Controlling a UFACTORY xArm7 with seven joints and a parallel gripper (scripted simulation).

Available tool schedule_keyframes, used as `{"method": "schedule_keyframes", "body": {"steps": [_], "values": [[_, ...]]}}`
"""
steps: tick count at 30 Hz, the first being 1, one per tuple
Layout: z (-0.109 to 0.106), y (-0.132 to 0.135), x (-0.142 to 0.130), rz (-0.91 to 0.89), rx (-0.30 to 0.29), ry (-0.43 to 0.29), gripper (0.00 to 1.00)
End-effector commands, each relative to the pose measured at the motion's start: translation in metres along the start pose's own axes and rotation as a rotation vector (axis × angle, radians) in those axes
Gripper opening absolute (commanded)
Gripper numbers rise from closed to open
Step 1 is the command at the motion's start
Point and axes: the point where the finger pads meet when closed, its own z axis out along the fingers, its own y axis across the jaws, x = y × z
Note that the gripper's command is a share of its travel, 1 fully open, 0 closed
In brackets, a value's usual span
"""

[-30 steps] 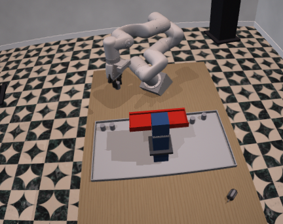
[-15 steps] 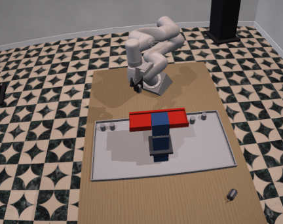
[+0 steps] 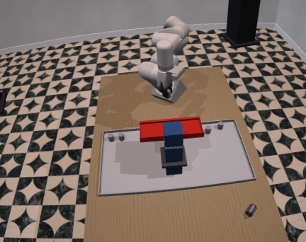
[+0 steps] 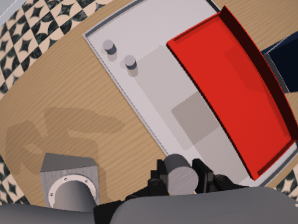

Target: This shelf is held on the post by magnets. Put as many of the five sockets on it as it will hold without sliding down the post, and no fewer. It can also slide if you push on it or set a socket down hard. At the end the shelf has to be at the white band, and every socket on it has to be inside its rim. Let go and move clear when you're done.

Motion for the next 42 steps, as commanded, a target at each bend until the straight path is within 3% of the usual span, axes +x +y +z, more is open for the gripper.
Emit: {"method": "schedule_keyframes", "body": {"steps": [1,5,8,10,13,15,17,31,42], "values": [[0.000,0.000,0.001,0.005,-0.029,0.001,0.00],[-0.001,0.005,0.006,0.004,-0.031,-0.003,0.00],[-0.007,0.050,0.042,-0.003,-0.033,-0.015,0.00],[-0.007,0.050,0.042,-0.003,-0.033,-0.015,0.00],[-0.005,0.090,0.068,-0.001,-0.030,-0.006,0.00],[-0.005,0.090,0.068,-0.001,-0.030,-0.006,0.00],[-0.003,0.111,0.078,0.004,-0.029,0.002,0.00],[-0.002,0.112,0.079,0.004,-0.029,0.003,0.00],[0.021,0.113,0.079,0.004,-0.029,0.002,0.00]]}}
